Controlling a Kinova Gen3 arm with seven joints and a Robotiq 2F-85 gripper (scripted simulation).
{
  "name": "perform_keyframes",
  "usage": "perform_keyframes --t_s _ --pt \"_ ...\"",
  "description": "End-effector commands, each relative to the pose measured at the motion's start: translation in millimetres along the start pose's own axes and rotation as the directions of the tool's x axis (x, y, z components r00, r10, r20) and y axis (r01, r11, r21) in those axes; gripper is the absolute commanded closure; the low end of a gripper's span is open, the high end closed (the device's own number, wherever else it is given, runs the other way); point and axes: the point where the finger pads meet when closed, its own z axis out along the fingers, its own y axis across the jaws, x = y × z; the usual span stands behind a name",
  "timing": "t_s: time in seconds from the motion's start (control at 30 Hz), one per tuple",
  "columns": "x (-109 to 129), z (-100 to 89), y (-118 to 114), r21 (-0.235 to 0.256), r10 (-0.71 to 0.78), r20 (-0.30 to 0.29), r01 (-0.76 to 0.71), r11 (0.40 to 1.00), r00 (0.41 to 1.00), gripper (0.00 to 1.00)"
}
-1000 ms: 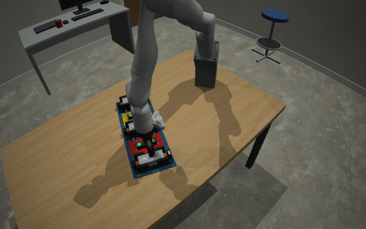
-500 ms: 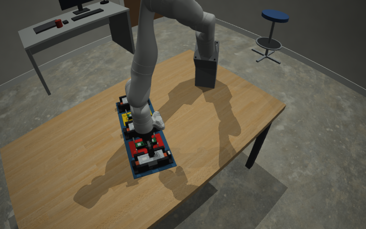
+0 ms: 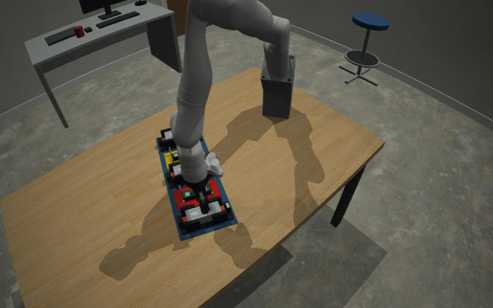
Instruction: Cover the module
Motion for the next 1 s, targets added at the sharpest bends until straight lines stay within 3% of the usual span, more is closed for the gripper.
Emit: perform_keyframes --t_s 0.0,0.97 --pt "-3.9 8.0 -1.3 0.0 -0.005 0.007 0.005 1.0 1.0 0.0" --pt "-3.2 7.8 -1.6 0.001 -0.001 0.004 0.001 1.0 1.0 0.0"
